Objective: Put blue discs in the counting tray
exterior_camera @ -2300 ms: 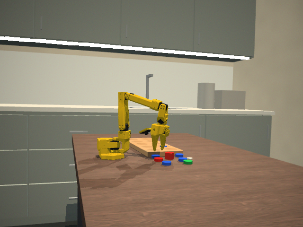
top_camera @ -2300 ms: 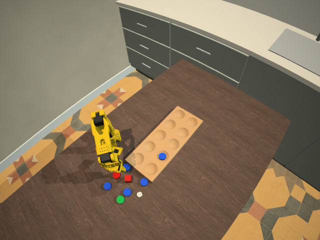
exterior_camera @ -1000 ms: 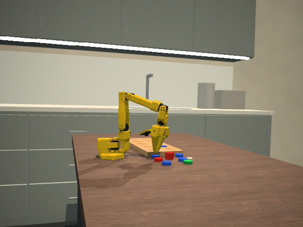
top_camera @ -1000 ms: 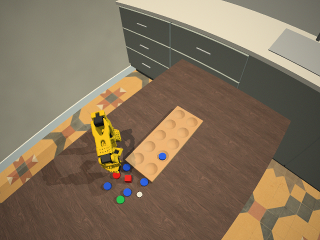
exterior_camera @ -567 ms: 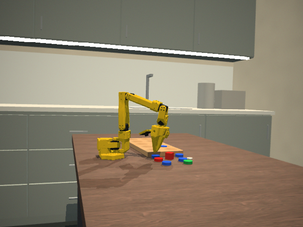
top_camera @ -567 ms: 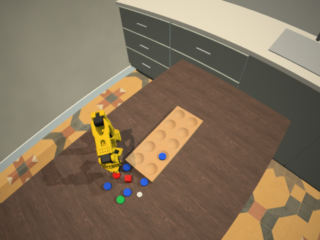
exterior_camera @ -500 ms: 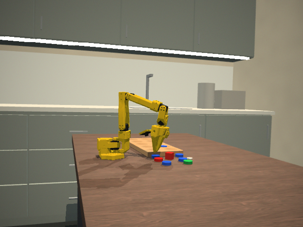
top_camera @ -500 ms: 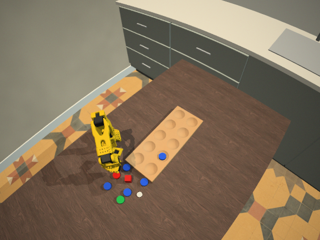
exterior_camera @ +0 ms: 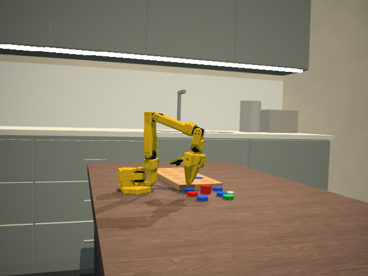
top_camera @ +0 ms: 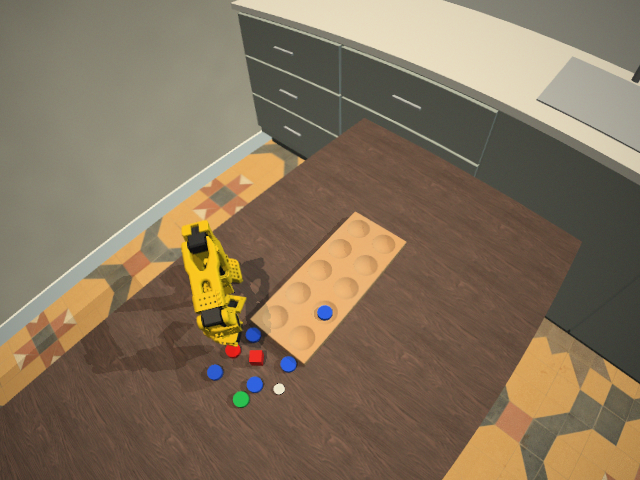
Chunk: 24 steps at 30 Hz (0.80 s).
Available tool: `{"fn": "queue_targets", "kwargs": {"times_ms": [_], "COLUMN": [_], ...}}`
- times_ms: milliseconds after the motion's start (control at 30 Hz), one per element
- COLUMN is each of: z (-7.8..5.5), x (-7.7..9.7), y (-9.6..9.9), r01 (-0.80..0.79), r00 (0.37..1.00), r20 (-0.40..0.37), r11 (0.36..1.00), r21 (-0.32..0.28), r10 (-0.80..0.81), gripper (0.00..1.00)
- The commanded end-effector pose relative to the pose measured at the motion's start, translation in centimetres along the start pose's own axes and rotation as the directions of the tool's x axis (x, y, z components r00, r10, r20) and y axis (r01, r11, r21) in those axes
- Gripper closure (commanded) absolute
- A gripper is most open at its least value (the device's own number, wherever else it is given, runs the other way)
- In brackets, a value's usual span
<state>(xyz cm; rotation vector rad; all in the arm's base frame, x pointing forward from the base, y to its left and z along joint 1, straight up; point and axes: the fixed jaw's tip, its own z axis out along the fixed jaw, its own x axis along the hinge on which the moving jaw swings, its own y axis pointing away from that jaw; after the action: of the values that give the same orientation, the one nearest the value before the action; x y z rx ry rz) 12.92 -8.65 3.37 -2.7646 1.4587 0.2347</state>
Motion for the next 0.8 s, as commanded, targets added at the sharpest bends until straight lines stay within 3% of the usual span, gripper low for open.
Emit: {"fn": "queue_targets", "kwargs": {"times_ms": [0,400,767], "z": [-0.9,-2.9,-3.7], "x": [0.5,0.1,-0.2], "y": [-0.2,-0.2,-0.1], "r01": [0.001,0.001,0.001], "r00": [0.999,0.999,0.999], "r20": [-0.046,-0.047,-0.047], "r11": [1.000,1.000,1.000], "r21": [0.023,0.022,0.022], "r10": [0.000,0.000,0.000], "gripper": [1.00,1.00,1.00]}}
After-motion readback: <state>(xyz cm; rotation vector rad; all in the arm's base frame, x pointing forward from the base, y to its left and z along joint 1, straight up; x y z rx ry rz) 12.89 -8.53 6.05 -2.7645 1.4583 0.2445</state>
